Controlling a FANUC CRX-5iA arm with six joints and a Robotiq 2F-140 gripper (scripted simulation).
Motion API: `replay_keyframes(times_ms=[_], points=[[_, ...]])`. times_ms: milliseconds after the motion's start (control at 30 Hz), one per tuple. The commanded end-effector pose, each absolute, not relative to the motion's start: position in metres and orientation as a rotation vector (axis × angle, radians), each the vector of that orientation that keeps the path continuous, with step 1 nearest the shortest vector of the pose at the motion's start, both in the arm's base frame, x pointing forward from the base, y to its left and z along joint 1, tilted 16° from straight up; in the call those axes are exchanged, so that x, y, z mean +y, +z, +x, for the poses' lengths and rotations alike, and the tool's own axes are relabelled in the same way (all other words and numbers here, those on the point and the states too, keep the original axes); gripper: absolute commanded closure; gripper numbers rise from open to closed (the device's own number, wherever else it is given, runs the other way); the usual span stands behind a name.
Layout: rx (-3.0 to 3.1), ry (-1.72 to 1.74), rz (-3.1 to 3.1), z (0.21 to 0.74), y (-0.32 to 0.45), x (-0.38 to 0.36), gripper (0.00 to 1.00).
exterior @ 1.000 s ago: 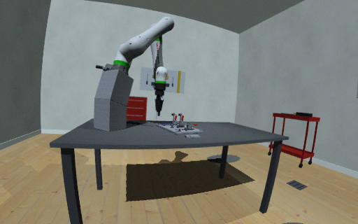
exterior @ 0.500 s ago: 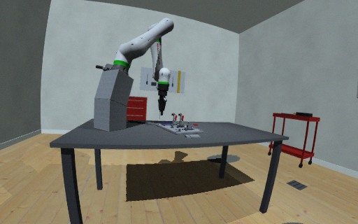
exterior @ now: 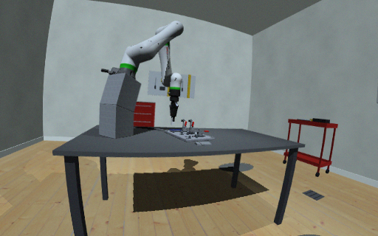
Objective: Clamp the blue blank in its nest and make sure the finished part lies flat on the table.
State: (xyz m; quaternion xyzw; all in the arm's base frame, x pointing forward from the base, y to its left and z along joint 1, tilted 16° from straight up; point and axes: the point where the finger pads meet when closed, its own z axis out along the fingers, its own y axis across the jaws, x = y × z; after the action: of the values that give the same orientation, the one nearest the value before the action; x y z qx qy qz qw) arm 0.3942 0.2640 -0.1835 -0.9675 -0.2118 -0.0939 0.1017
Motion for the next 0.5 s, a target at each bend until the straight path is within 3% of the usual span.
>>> replay_keyframes(times_ms=[0,467], points=[[-0.626,-0.278,-2.857,0.395,-0.187,0.265,1.00],[-0.626,-0.278,-2.857,0.399,-0.216,0.272,1.00]])
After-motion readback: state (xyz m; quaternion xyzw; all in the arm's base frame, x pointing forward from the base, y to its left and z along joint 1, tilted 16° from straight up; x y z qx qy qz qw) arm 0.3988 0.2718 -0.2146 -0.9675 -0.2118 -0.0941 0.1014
